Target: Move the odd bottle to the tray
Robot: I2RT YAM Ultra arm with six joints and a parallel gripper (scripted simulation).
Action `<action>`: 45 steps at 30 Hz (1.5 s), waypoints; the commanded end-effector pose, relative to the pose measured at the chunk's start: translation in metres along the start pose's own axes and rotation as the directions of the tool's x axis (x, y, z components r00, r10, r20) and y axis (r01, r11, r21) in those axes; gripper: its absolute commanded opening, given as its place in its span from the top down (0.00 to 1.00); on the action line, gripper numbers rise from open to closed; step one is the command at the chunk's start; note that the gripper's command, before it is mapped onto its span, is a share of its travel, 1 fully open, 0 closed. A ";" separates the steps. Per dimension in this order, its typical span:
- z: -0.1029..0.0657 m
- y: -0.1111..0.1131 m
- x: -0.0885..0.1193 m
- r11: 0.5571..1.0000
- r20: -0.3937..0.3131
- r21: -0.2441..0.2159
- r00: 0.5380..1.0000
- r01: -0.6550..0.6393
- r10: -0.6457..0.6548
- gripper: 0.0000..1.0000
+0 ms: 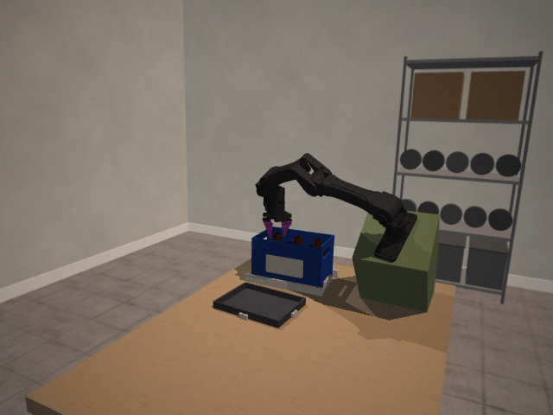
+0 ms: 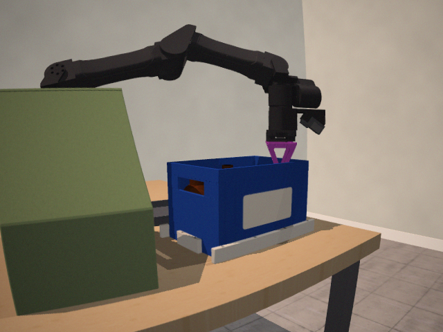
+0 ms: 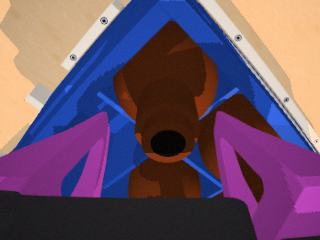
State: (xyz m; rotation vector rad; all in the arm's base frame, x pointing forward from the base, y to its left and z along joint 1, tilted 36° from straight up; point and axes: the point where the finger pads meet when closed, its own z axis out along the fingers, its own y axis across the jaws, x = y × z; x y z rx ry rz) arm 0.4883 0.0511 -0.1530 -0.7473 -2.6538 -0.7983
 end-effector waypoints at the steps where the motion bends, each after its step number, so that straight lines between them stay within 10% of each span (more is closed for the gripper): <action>1: -0.014 0.001 -0.006 1.000 0.031 -0.018 0.999 -0.007 0.008 0.39; 9: -0.014 0.001 -0.006 1.000 0.031 -0.018 0.999 -0.007 0.008 0.39; 10: -0.014 0.001 -0.006 1.000 0.031 -0.018 0.999 -0.007 0.008 1.00; 45: -0.018 0.005 -0.009 1.000 0.043 -0.024 0.999 0.004 -0.003 1.00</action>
